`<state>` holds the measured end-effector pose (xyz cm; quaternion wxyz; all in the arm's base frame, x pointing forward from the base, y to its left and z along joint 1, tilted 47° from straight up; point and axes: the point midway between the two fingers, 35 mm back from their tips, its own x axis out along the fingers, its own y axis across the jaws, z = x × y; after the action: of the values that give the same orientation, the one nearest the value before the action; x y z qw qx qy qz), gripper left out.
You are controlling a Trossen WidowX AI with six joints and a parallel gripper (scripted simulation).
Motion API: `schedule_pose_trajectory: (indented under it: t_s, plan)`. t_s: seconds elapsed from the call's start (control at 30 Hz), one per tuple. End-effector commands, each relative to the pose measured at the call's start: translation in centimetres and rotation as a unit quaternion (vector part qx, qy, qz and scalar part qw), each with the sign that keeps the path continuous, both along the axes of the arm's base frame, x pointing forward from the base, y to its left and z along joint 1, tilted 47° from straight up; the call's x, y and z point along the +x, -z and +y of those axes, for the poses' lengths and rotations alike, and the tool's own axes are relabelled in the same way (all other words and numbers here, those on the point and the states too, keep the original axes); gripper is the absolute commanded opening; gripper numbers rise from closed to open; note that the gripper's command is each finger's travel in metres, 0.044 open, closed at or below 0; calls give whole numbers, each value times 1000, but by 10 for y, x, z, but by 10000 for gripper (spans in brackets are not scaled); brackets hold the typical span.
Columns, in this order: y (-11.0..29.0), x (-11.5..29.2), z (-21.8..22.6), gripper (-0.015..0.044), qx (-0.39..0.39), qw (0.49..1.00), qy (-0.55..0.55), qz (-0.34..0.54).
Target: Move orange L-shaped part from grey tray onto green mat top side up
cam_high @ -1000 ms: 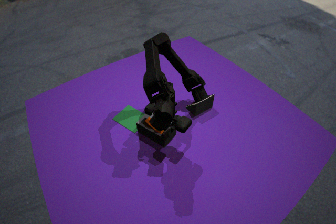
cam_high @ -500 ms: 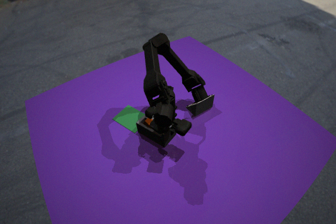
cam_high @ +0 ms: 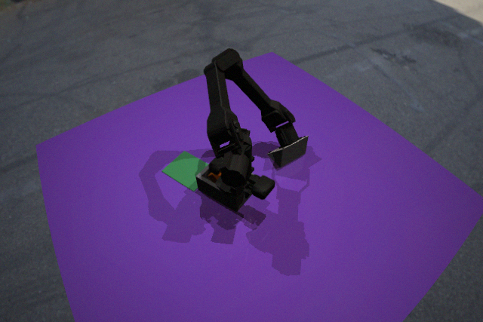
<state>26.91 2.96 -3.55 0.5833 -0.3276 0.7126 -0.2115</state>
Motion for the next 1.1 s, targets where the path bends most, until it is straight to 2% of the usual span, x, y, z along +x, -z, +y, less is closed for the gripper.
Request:
schedule_pose_trajectory:
  t_s: [0.0,0.87,1.07]
  plan:
    - [2,-3,-5,180,-2,1000,3,6]
    - [-1,-4,16,180,-1,1000,3,6]
    - [-31,6,43,180,0,1000,2,6]
